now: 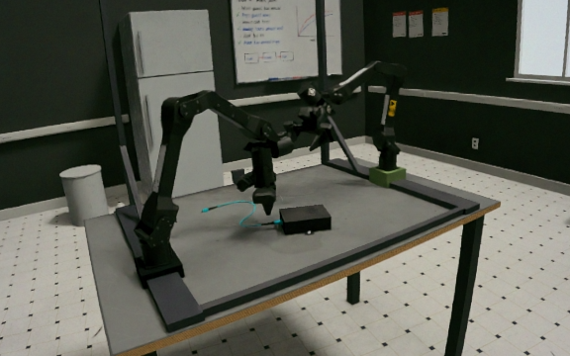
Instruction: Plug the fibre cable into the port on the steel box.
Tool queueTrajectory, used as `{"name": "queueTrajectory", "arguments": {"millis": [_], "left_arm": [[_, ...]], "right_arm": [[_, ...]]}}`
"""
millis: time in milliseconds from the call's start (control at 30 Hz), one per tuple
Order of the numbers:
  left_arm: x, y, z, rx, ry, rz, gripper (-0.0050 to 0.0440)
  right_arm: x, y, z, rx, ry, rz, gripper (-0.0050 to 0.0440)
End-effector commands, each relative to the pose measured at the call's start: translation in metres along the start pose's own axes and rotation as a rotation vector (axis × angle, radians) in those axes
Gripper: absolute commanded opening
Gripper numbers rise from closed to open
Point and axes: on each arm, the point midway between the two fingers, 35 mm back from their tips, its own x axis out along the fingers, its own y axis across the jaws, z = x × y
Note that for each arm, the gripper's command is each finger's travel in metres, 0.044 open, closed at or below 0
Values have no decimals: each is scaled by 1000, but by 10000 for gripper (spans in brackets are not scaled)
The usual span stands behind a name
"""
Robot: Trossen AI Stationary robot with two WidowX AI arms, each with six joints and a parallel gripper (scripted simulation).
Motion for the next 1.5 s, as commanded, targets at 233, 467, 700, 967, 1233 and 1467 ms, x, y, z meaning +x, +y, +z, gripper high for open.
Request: {"name": "queueTrajectory", "arguments": {"millis": [233,467,700,967,1233,1467], "left_arm": [[-5,-2,10,-14,-23,-10,440],[-5,-2,10,-14,-23,-10,440],[-5,-2,10,-14,-23,-10,440],[-5,-2,10,-14,-23,-10,440],[-5,-2,10,-14,-23,-10,440],[-5,-2,10,-14,-23,-10,440]], "right_arm": [[-3,-32,6,406,190,-120,136],[1,-43,10,683,266,-220,136],[2,-48,13,909,312,-323,136],[3,-50,19,1283,343,-525,136],[3,-45,22,1575,328,-699,136],[1,-35,27,1887,262,-914,136]]}}
